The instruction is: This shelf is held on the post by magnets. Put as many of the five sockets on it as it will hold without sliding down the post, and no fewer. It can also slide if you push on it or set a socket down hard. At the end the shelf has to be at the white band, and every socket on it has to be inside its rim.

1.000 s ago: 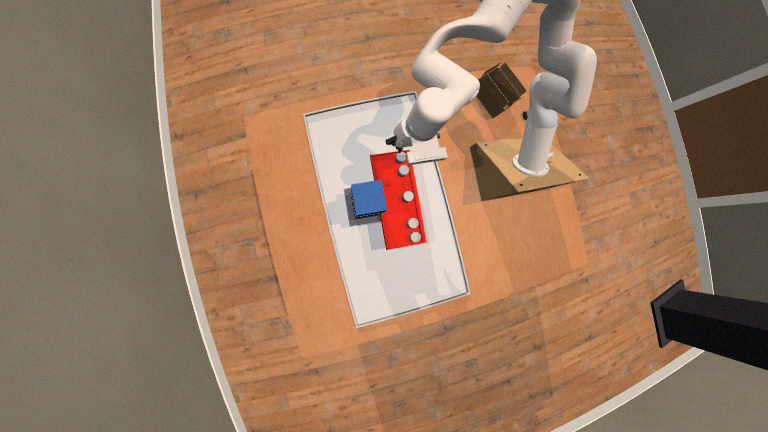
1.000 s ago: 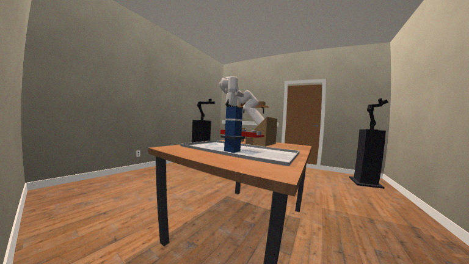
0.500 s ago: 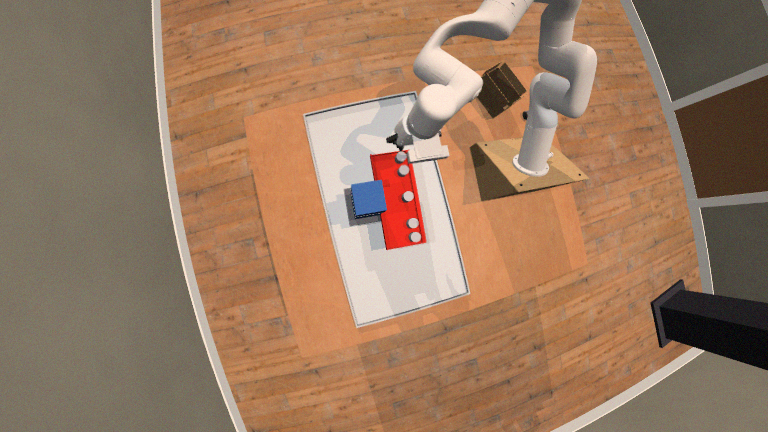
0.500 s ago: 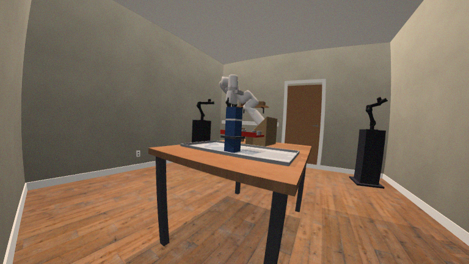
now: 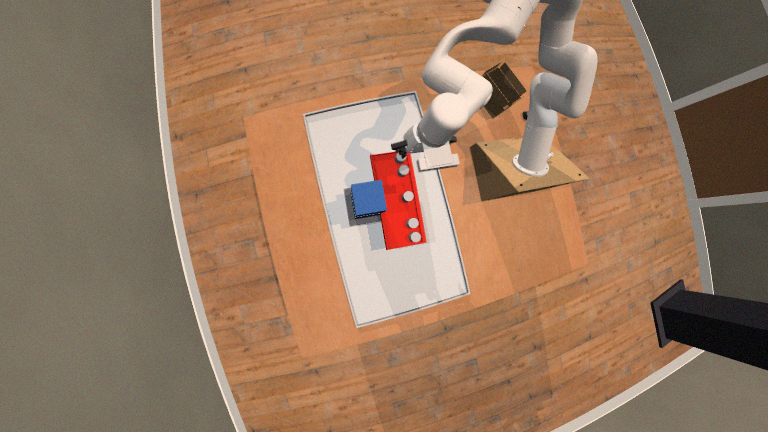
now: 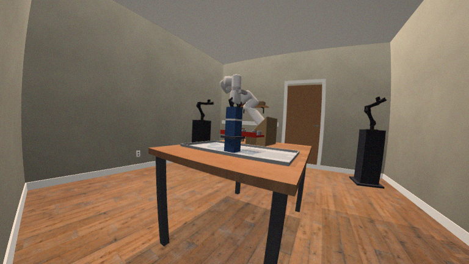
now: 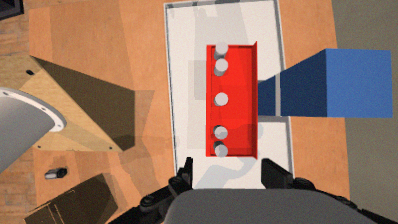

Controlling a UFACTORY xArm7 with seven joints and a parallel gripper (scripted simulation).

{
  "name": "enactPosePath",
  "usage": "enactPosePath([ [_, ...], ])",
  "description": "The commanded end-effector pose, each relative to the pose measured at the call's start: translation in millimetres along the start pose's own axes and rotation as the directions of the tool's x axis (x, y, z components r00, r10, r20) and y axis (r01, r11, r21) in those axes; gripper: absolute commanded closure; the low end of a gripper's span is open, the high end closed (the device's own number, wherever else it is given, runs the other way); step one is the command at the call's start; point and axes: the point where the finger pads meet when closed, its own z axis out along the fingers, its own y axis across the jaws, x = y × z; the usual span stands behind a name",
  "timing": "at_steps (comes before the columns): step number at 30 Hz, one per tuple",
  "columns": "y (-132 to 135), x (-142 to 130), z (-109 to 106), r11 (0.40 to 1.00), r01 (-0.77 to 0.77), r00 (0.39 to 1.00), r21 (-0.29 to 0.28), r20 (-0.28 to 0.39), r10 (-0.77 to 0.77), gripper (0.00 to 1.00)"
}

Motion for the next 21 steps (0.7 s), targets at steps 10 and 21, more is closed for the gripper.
enactPosePath([
  [10,-107.0,97.5,-16.4,1.000,0.006,1.000,-0.008,0.001,-0.006,0.00],
  [21,-152.5,96.0,-117.8,0.910,0.215,0.977,-0.356,0.093,-0.194,0.00],
])
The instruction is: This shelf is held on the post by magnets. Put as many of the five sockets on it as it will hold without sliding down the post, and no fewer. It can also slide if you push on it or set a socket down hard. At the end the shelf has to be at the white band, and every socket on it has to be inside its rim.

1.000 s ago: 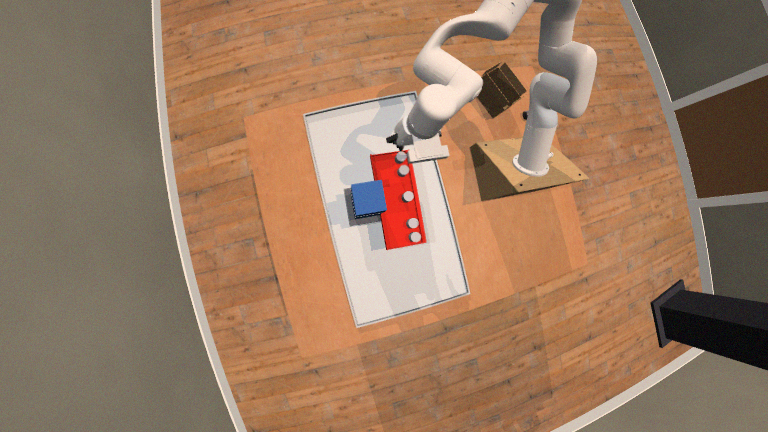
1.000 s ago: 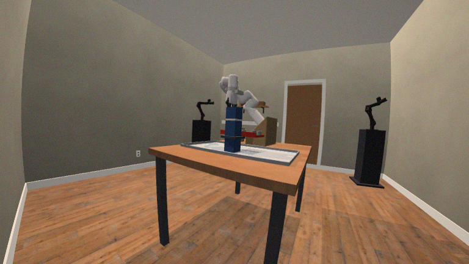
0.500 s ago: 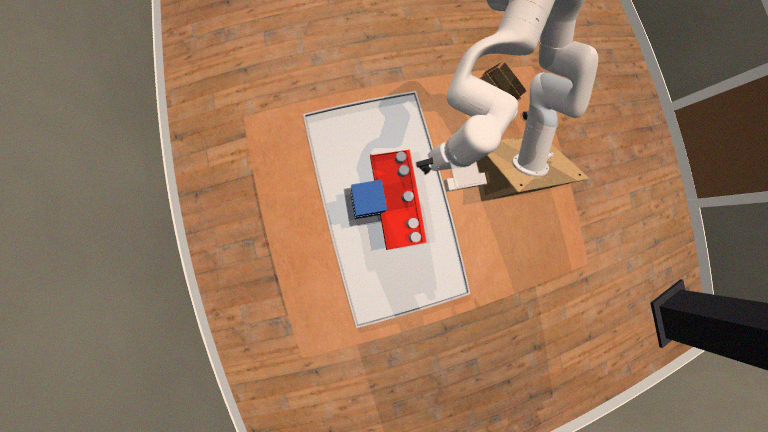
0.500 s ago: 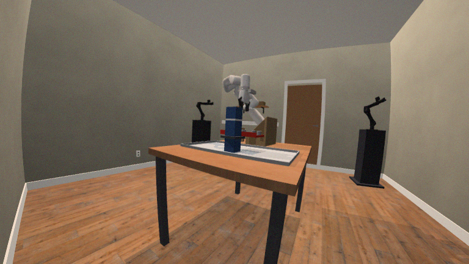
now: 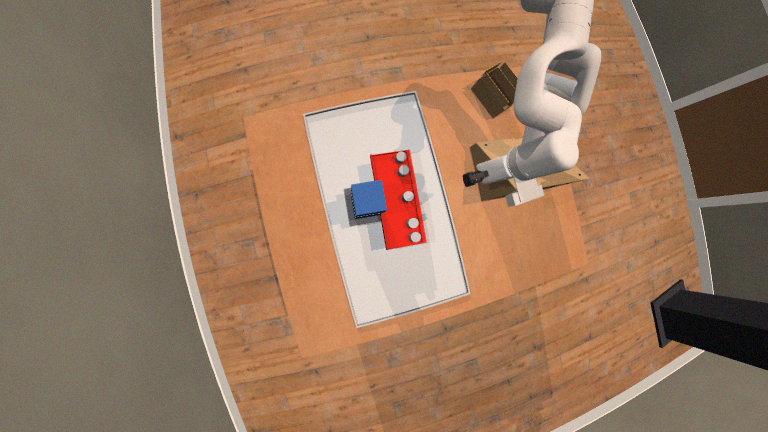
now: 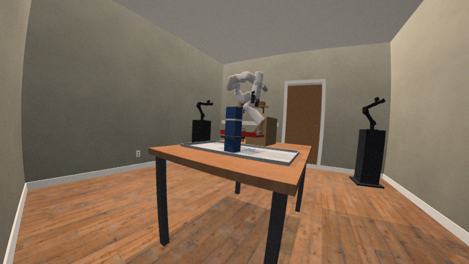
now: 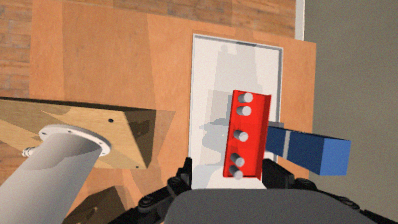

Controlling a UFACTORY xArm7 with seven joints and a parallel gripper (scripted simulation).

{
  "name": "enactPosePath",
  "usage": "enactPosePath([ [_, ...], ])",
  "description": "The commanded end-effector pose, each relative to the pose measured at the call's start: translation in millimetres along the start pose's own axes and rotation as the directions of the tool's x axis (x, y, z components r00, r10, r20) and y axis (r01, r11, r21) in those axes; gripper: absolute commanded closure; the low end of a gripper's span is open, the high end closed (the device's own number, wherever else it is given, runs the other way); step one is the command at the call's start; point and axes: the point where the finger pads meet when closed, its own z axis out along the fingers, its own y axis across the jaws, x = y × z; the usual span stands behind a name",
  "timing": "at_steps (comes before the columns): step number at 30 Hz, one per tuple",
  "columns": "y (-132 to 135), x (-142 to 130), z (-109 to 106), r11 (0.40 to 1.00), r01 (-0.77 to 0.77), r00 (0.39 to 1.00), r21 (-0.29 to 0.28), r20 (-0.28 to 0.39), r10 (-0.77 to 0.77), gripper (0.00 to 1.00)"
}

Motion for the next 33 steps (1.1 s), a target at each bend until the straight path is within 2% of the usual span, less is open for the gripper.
enactPosePath([
  [1,-13.5,-7.1,-61.4,0.977,0.102,0.995,-0.186,0.037,-0.097,0.00],
  [2,-13.5,-7.1,-61.4,0.977,0.102,0.995,-0.186,0.037,-0.097,0.00],
  [3,-21.3,-12.5,-87.2,0.939,0.158,0.987,-0.304,0.078,-0.141,0.00],
  [4,-25.1,-13.9,-95.2,0.939,0.158,0.987,-0.304,0.078,-0.141,0.00],
  [6,-25.1,-13.9,-95.2,0.939,0.158,0.987,-0.304,0.078,-0.141,0.00],
  [7,-38.3,-22.2,-125.4,0.889,0.204,0.978,-0.411,0.124,-0.167,0.00],
  [9,-38.3,-22.2,-125.4,0.889,0.204,0.978,-0.411,0.124,-0.167,0.00],
  [10,-51.1,-30.9,-149.7,0.835,0.237,0.970,-0.497,0.165,-0.178,0.00],
  [12,-51.1,-30.9,-149.7,0.835,0.237,0.970,-0.497,0.165,-0.178,0.00],
  [13,-61.6,-38.3,-167.0,0.789,0.258,0.964,-0.558,0.196,-0.177,0.00],
  [14,-61.6,-38.3,-167.0,0.789,0.258,0.964,-0.558,0.196,-0.177,0.00],
  [15,-68.5,-43.4,-177.4,0.758,0.270,0.961,-0.594,0.215,-0.174,0.00],
  [18,-72.1,-46.1,-182.5,0.742,0.275,0.959,-0.611,0.224,-0.171,0.00],
  [33,-72.1,-46.1,-182.5,0.742,0.275,0.959,-0.611,0.224,-0.171,0.00],
])
